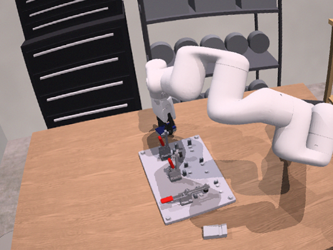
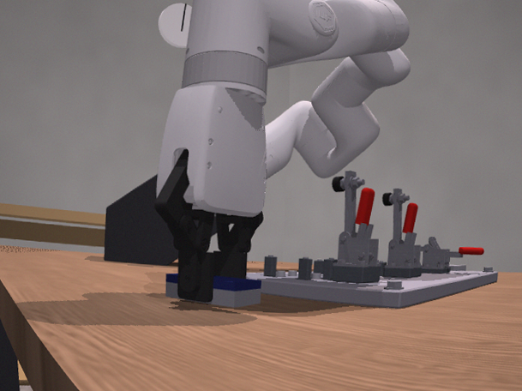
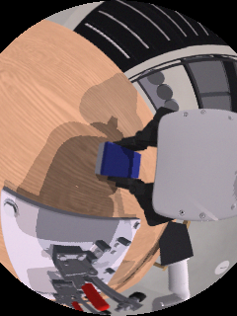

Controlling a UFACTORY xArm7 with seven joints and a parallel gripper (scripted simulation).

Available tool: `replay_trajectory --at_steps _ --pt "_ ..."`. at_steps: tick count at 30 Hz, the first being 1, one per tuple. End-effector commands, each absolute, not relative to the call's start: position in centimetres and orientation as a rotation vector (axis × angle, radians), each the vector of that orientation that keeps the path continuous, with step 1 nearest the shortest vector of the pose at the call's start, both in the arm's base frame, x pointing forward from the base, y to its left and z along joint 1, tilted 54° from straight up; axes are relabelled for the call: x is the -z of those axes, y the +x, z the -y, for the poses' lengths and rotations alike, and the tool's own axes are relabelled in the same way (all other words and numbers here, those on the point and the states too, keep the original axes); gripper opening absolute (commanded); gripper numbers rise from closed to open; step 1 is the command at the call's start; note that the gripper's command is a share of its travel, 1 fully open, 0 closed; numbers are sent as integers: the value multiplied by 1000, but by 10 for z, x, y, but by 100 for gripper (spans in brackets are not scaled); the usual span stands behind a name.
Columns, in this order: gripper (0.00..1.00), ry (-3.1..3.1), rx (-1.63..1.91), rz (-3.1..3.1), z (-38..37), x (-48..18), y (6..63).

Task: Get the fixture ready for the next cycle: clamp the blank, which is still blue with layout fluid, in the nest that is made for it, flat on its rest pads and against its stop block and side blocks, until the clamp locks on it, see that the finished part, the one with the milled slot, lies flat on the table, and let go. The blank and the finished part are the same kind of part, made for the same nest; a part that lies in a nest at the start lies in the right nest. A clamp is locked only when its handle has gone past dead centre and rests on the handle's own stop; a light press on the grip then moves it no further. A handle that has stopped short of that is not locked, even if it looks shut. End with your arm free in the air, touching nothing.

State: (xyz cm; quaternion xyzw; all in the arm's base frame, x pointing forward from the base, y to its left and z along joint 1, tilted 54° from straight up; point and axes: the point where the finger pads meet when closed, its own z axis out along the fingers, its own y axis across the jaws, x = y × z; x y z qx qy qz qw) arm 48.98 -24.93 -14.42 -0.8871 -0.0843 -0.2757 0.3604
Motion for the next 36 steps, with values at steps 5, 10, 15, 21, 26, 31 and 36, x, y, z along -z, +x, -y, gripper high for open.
replay_trajectory --at_steps 5,10,15,21,26,31,36 --pt "0 -2291 712 216 253 144 489" --pt "0 -2291 712 216 253 143 489" --pt "0 -2291 712 216 259 138 485" --pt "0 -2291 712 216 274 125 476" --pt "0 -2291 712 216 283 117 470" --pt "0 -2291 712 216 300 102 459" --pt "0 -2291 712 216 316 89 449"
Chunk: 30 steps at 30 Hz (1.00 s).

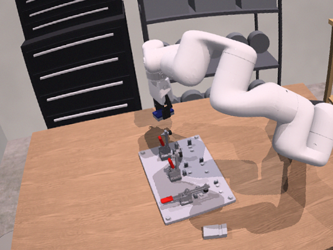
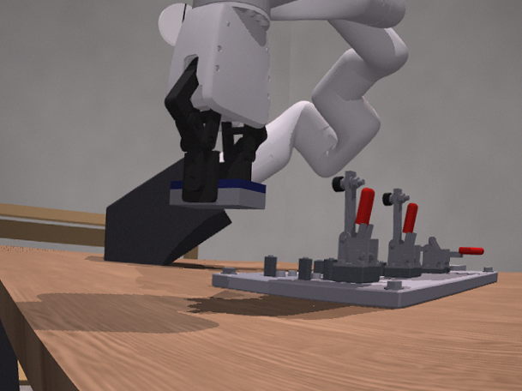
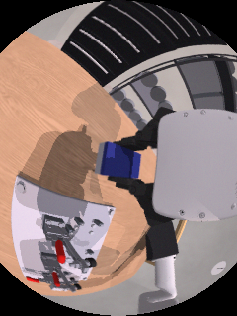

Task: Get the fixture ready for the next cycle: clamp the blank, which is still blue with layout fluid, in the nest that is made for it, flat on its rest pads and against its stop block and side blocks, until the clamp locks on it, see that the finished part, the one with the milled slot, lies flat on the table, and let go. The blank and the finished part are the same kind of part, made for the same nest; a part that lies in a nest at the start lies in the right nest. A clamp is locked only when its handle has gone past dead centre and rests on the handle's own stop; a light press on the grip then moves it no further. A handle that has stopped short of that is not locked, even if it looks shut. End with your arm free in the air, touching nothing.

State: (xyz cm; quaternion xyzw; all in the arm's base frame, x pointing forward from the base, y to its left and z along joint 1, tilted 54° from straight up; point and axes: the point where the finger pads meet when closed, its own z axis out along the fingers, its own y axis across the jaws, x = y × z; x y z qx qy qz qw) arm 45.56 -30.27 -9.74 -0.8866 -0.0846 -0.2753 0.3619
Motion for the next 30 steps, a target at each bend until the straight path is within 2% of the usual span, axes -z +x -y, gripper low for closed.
replay_trajectory --at_steps 1,30 --pt "0 -2291 712 216 318 87 448" --pt "0 -2290 703 193 334 73 438"
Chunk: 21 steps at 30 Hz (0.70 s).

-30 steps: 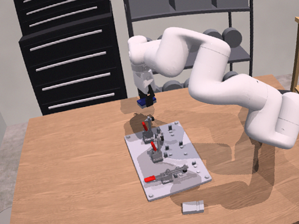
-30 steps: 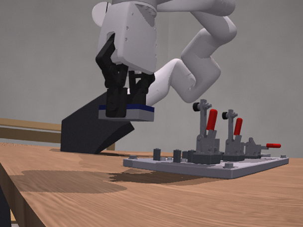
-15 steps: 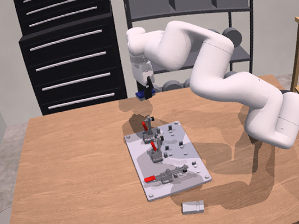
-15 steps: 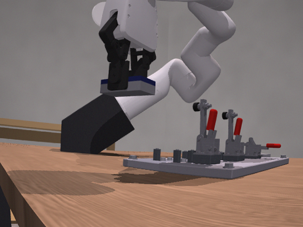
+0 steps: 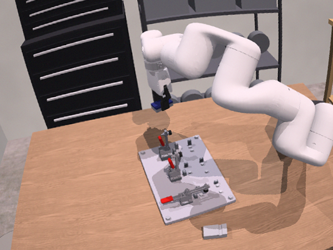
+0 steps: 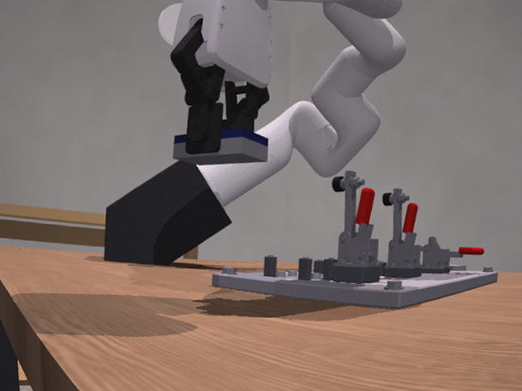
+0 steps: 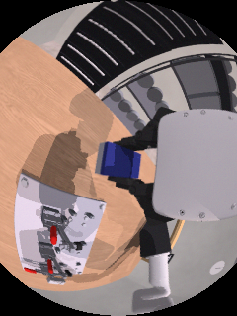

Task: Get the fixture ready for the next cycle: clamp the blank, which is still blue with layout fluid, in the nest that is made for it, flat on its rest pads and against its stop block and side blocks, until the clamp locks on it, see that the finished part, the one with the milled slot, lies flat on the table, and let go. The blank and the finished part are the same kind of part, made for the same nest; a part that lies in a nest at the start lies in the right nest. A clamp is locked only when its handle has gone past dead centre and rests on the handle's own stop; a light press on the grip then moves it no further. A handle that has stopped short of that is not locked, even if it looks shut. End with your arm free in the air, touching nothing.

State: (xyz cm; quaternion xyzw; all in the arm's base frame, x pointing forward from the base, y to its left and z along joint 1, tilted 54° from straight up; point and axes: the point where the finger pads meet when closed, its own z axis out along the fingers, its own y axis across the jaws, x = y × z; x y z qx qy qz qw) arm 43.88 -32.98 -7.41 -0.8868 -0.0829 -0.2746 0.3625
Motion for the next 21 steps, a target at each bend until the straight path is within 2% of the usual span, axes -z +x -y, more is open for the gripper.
replay_trajectory --at_steps 1,21 --pt "0 -2290 695 176 334 73 438" --pt "0 -2266 582 -73 334 73 437"
